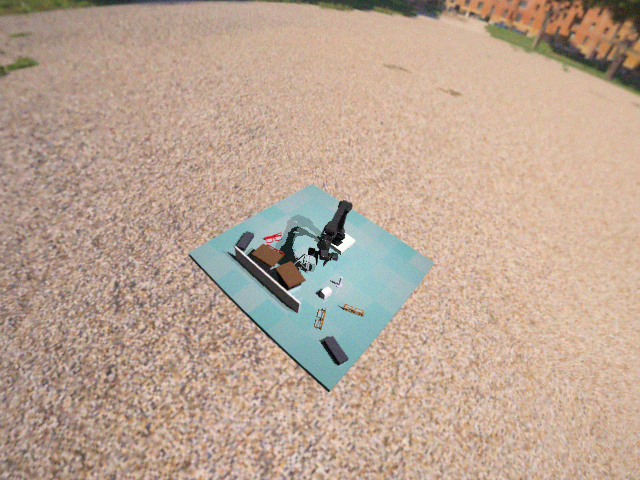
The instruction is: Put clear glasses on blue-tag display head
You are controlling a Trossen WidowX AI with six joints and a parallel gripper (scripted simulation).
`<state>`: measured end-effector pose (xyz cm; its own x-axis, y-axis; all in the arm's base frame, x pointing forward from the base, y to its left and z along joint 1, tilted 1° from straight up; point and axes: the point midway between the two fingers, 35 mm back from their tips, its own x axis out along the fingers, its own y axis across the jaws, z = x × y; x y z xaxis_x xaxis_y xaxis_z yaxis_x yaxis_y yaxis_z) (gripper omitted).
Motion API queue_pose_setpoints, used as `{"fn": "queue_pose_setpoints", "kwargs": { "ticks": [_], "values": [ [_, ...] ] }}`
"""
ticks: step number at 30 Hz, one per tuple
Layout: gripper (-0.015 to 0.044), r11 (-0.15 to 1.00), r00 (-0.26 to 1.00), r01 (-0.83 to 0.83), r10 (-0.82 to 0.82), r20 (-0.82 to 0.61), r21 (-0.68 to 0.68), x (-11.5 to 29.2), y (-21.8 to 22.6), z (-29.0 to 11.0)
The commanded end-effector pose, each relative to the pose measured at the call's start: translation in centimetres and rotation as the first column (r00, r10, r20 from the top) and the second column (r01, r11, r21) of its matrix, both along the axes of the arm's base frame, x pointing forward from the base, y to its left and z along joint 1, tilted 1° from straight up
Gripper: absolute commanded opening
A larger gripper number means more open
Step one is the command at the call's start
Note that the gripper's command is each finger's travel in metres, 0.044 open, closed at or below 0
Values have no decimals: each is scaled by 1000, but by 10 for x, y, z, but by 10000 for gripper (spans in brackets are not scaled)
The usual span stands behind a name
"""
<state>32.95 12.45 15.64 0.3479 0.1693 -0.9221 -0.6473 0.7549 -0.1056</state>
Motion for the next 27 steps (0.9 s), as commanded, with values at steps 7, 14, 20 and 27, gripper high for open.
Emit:
{"fn": "queue_pose_setpoints", "kwargs": {
  "ticks": [7, 14, 20, 27],
  "values": [
    [200, 986, 953, 40, -86, -289, -161, -40, -147, -67],
    [200, 986, 944, 39, -90, -317, -165, -51, -156, -72],
    [120, 986, 944, 39, -90, -317, -165, -51, -156, -72],
    [120, 986, 944, 39, -90, -317, -165, -51, -156, -72]
  ]
}}
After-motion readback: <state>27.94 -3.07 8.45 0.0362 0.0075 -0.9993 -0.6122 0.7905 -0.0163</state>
